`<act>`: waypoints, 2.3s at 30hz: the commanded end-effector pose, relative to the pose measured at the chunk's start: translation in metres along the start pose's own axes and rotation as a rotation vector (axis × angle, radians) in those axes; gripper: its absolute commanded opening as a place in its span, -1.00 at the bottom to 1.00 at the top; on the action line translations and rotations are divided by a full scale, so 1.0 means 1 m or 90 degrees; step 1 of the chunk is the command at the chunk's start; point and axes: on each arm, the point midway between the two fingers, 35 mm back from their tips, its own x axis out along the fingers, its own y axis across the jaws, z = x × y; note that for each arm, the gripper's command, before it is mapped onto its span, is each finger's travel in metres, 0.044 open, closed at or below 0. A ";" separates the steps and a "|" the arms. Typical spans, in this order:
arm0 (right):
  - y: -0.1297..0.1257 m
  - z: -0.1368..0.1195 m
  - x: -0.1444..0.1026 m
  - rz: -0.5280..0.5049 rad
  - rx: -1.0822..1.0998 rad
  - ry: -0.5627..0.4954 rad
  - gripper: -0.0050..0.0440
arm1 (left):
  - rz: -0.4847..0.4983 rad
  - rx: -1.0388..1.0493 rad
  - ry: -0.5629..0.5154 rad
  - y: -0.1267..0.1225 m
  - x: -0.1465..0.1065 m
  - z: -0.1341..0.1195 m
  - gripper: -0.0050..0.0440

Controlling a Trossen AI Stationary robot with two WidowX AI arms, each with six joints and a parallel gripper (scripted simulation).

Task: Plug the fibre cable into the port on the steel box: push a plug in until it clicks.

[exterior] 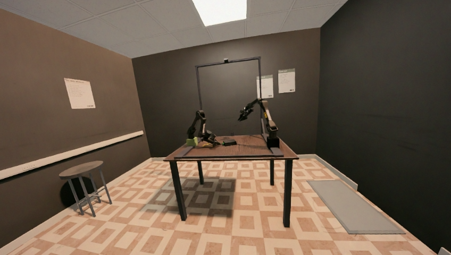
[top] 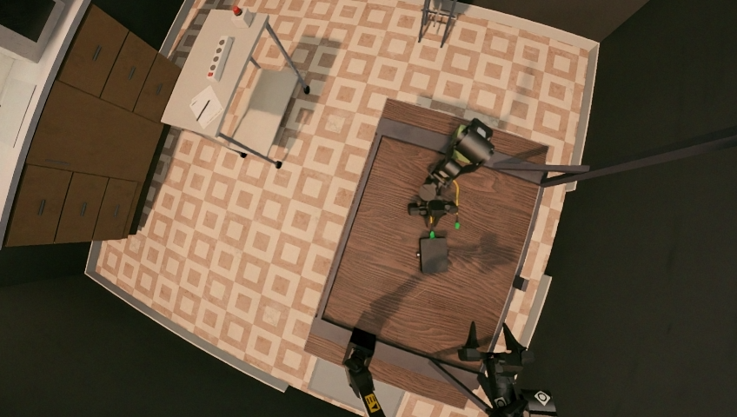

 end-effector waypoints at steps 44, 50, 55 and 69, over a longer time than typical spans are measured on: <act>-0.004 0.013 0.009 -0.007 -0.009 -0.015 -0.81 | -0.009 -0.013 -0.005 0.000 -0.006 0.008 1.00; -0.004 0.016 0.011 -0.007 -0.009 -0.015 -0.85 | -0.009 -0.013 -0.005 0.000 -0.006 0.008 1.00; -0.004 0.025 0.014 -0.007 -0.009 -0.016 -1.00 | -0.009 -0.013 -0.005 0.000 -0.006 0.008 1.00; 0.001 0.052 0.023 -0.003 -0.007 -0.016 -1.00 | -0.009 -0.013 -0.005 0.000 -0.006 0.008 1.00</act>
